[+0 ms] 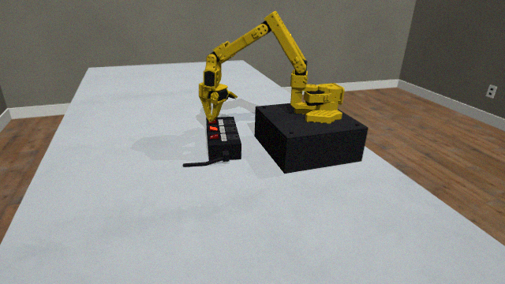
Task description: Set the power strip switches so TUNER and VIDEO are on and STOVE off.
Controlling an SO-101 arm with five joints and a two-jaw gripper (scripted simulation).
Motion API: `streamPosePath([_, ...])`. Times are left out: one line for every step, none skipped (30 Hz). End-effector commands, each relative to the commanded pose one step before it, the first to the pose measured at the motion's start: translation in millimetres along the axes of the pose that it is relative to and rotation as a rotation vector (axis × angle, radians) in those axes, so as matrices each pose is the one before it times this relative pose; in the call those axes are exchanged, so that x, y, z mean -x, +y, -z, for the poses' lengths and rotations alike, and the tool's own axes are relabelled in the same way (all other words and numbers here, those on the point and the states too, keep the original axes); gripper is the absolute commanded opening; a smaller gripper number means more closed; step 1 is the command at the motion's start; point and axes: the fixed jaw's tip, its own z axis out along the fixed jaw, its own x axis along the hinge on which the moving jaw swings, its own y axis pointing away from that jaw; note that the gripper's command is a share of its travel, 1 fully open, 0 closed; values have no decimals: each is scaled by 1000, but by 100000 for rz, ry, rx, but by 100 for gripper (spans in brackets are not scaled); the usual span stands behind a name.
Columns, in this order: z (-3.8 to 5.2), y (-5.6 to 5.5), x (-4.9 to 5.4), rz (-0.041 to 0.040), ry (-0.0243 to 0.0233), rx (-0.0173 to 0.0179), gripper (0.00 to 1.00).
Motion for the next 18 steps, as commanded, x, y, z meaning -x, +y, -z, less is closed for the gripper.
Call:
streamPosePath([1913, -2442, 2442, -10, -1619, -4383, 0])
streamPosePath([2288, 878, -347, 3, 0, 1, 0])
streamPosePath([2085, 763, -301, 2, 0, -1, 0])
streamPosePath([1850, 651, -258, 2, 0, 1, 0])
streamPosePath([1585, 536, -212, 2, 0, -1, 0])
streamPosePath([1306, 429, -170, 2, 0, 1, 0])
streamPosePath([1020, 325, -128, 1, 0, -1, 0])
streamPosePath([743, 233, -93, 1, 0, 1, 0])
streamPosePath([486, 149, -59, 1, 0, -1, 0])
streamPosePath([270, 83, -34, 0, 0, 1, 0])
streamPosePath([106, 32, -12, 0, 0, -1, 0])
streamPosePath([17, 6, -3, 0, 0, 1, 0])
streamPosePath([0, 0, 0, 0, 0, 0, 0])
streamPosePath([0, 0, 0, 0, 0, 0, 0])
streamPosePath([-1, -1, 1, 0, 0, -1, 0])
streamPosePath([1, 1, -1, 0, 0, 1, 0])
streamPosePath([-1, -1, 1, 0, 0, -1, 0])
streamPosePath([1, 1, -1, 0, 0, 1, 0])
